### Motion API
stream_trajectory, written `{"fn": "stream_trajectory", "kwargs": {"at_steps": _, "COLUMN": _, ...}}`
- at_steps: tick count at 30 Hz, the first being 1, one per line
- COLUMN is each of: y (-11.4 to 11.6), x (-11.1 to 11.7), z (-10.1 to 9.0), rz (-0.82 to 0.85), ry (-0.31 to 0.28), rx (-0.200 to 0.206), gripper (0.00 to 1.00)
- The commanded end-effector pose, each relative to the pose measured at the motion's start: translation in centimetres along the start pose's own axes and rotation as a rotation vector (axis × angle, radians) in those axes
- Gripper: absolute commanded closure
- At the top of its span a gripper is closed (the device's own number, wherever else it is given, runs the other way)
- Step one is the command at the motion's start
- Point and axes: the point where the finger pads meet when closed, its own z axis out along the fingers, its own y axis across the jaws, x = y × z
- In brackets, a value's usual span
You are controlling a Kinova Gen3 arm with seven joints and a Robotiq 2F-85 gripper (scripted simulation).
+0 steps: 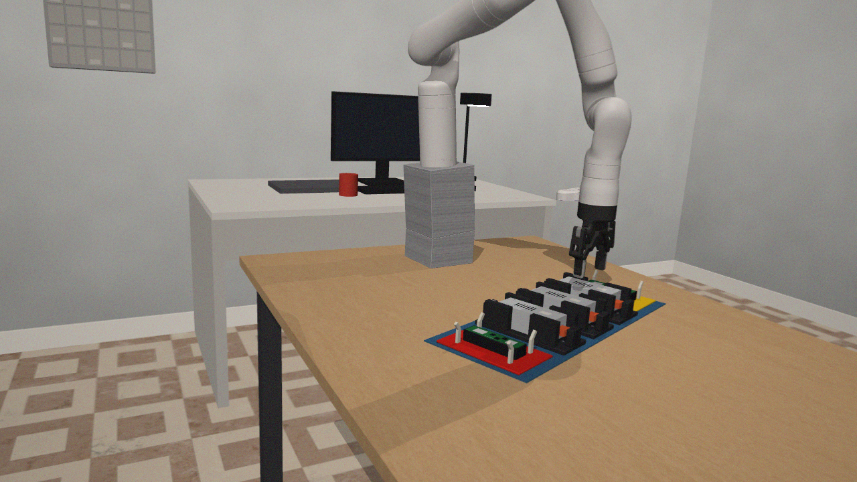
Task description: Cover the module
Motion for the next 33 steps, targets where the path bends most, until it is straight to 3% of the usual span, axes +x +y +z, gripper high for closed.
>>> {"fn": "stream_trajectory", "kwargs": {"at_steps": 1, "y": 0.0, "x": -0.1, "z": 0.1, "rz": 0.000, "ry": -0.002, "rx": 0.000, "gripper": 0.00}}
{"fn": "stream_trajectory", "kwargs": {"at_steps": 33, "y": 0.0, "x": -0.1, "z": 1.9, "rz": 0.000, "ry": -0.002, "rx": 0.000, "gripper": 0.00}}
